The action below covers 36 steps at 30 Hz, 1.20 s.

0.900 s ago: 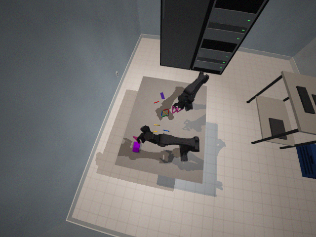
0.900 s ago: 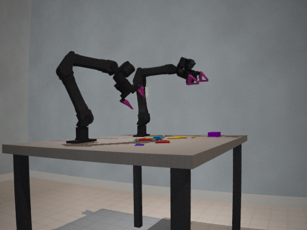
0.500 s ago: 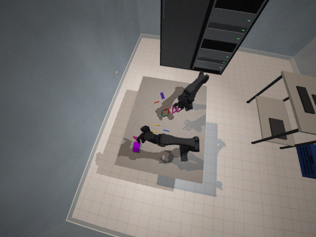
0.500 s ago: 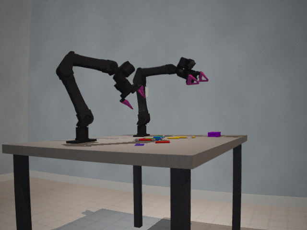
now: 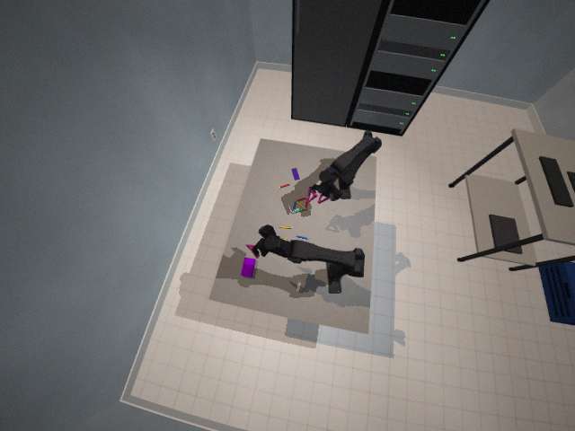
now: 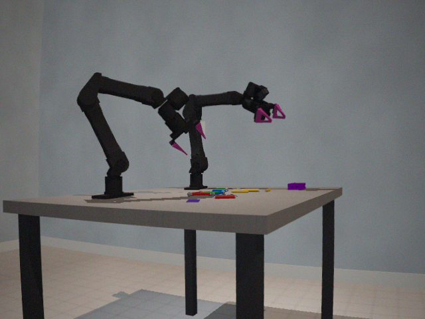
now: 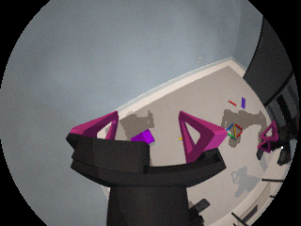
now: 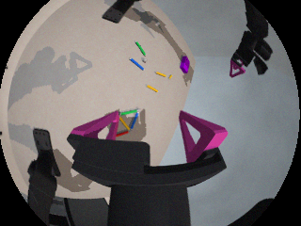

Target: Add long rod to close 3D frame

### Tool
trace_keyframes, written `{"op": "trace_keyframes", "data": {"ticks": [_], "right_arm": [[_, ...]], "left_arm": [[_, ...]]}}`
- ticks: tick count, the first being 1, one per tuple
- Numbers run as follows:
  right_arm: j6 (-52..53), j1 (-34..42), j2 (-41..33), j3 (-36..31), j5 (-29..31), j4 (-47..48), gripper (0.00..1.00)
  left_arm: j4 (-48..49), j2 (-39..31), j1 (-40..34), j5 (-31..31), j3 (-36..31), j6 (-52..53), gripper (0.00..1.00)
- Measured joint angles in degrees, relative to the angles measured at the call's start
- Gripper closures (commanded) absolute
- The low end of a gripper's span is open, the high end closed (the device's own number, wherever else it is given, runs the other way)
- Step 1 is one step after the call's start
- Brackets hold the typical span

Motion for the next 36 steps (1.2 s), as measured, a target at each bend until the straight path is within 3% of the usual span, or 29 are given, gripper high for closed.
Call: {"op": "trace_keyframes", "data": {"ticks": [13, 19, 29, 36], "right_arm": [[22.4, -16.9, -1.0, -8.0, -0.6, 8.3, 0.00], [34.5, -24.5, 3.1, -8.6, -0.3, 12.1, 0.00], [53.5, -32.6, 12.5, -6.4, 0.8, 14.9, 0.00], [66.7, -38.2, 22.5, -0.2, 2.2, 14.9, 0.00]], "left_arm": [[-0.6, -2.9, -17.3, -7.9, -9.2, -5.2, 0.00], [-0.4, -2.0, -27.9, -11.5, -12.4, -9.2, 0.00], [1.6, 5.0, -40.9, -15.4, -13.0, -16.8, 0.00], [2.5, 16.8, -52.1, -15.3, -10.3, -21.8, 0.00]]}}
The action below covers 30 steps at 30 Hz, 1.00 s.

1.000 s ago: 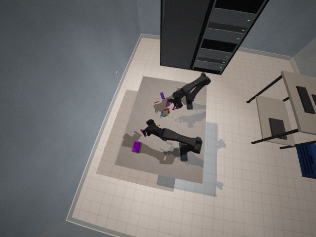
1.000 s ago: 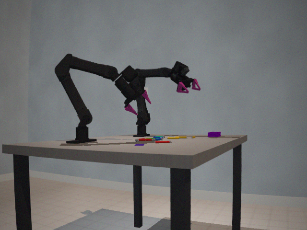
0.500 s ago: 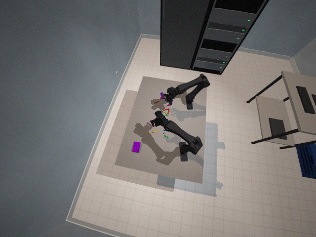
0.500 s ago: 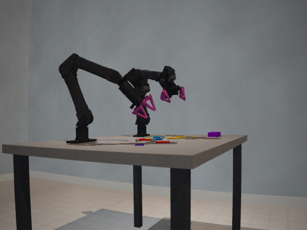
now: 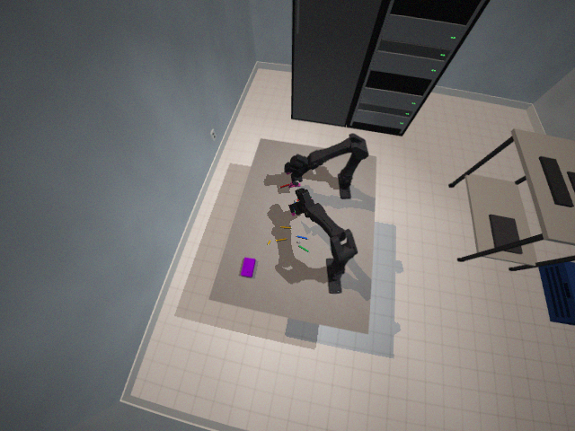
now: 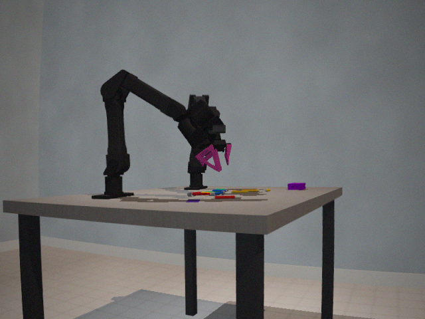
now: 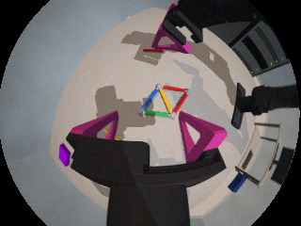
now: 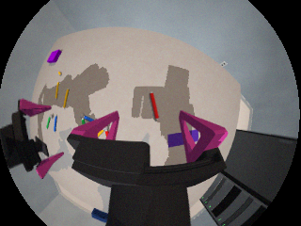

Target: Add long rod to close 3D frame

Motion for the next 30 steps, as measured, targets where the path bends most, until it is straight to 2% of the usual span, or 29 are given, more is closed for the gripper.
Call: {"op": "trace_keyframes", "data": {"ticks": [5, 18, 19, 21, 25, 26, 30], "right_arm": [[5.1, -1.6, 4.1, 3.5, 0.6, -0.7, 0.00], [7.3, -1.7, 4.8, 5.0, 0.7, -1.4, 0.00], [7.3, -1.7, 4.8, 5.0, 0.7, -1.4, 0.11], [7.2, -1.7, 4.8, 5.0, 0.8, -1.7, 0.11], [6.5, -1.7, 5.0, 5.4, 0.8, -3.5, 0.57], [5.9, -1.7, 5.4, 5.9, 0.8, -4.6, 0.65], [2.2, -1.7, 10.0, 11.3, 0.8, -11.6, 0.65]], "left_arm": [[0.0, 6.1, -3.3, 0.6, 3.4, -1.9, 0.00], [0.2, 8.9, -4.6, 0.7, 6.6, -2.9, 0.00], [0.2, 8.9, -4.6, 0.7, 6.6, -2.9, 0.00], [0.3, 8.9, -4.6, 0.7, 6.6, -2.9, 0.00], [1.7, 8.9, -4.6, 0.7, 6.6, -2.9, 0.00], [3.0, 8.7, -4.6, 0.7, 6.3, -2.9, 0.00], [10.9, 4.6, -4.5, 0.7, 0.7, -2.9, 0.00]]}}
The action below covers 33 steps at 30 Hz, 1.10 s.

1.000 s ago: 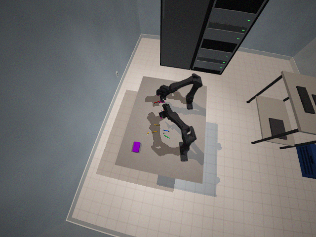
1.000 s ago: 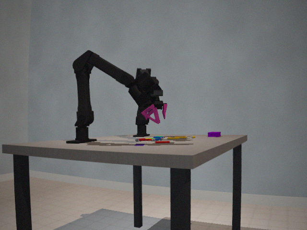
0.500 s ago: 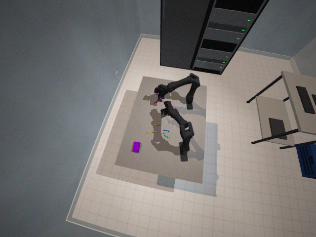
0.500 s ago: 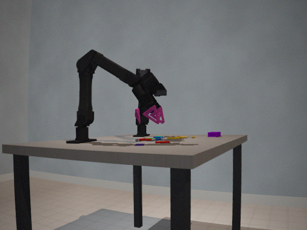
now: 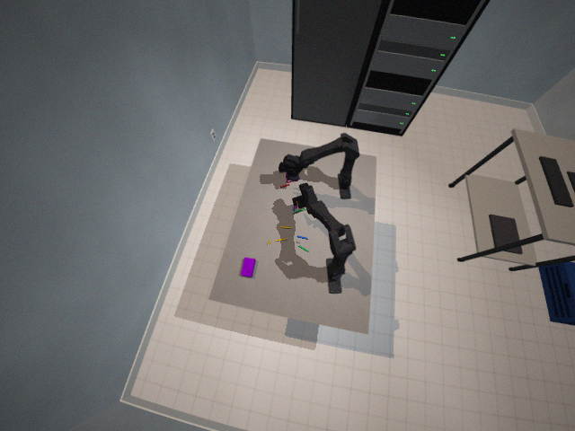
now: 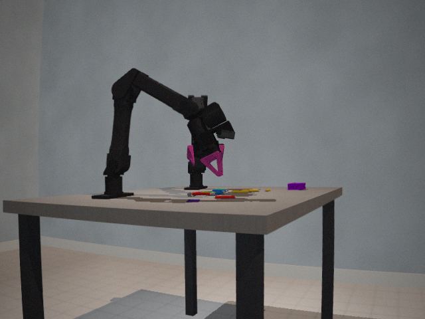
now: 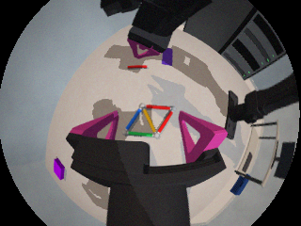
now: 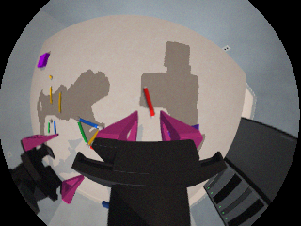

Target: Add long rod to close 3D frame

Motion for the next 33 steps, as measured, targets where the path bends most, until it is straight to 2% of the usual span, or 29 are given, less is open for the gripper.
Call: {"op": "trace_keyframes", "data": {"ticks": [8, 18, 23, 33], "right_arm": [[-8.4, 0.0, 15.7, 16.7, 0.0, -14.4, 0.65], [-14.1, 0.0, 26.4, 29.1, 0.1, -26.8, 0.65], [-14.8, 0.0, 28.6, 31.3, 0.2, -28.6, 0.65], [-15.0, 0.0, 28.6, 31.3, 0.2, -29.7, 0.65]], "left_arm": [[18.4, -13.8, 1.8, 0.0, -17.4, 0.0, 0.00], [34.4, -20.7, 2.7, 0.0, -30.5, 0.0, 0.00], [38.0, -22.1, 3.0, 0.0, -33.2, -0.1, 0.00], [39.6, -22.1, 3.0, 0.0, -33.3, -0.1, 0.00]]}}
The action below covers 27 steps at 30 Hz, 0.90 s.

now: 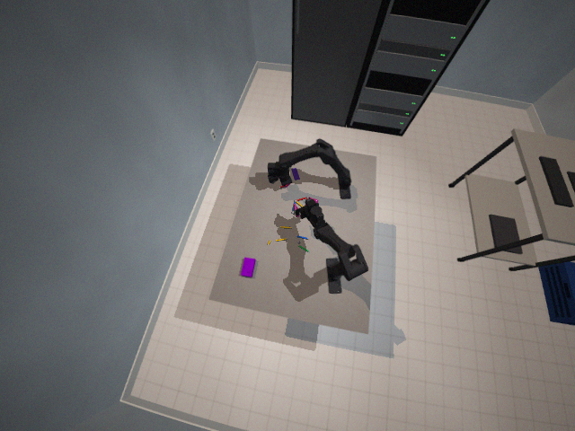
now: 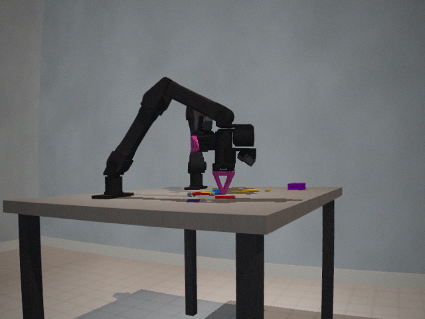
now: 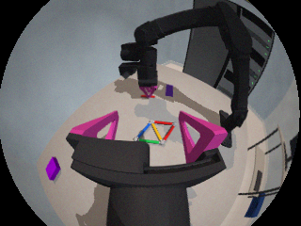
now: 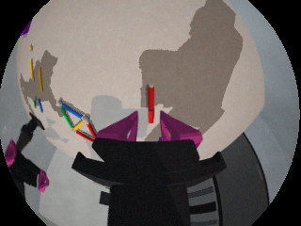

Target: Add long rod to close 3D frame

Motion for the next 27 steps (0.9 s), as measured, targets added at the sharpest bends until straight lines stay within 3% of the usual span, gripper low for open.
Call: {"op": "trace_keyframes", "data": {"ticks": [27], "right_arm": [[-0.4, 0.0, 2.5, 0.2, 0.0, 2.8, 0.65]], "left_arm": [[0.2, 0.0, 0.0, 0.0, 0.0, 0.0, 0.00]]}}
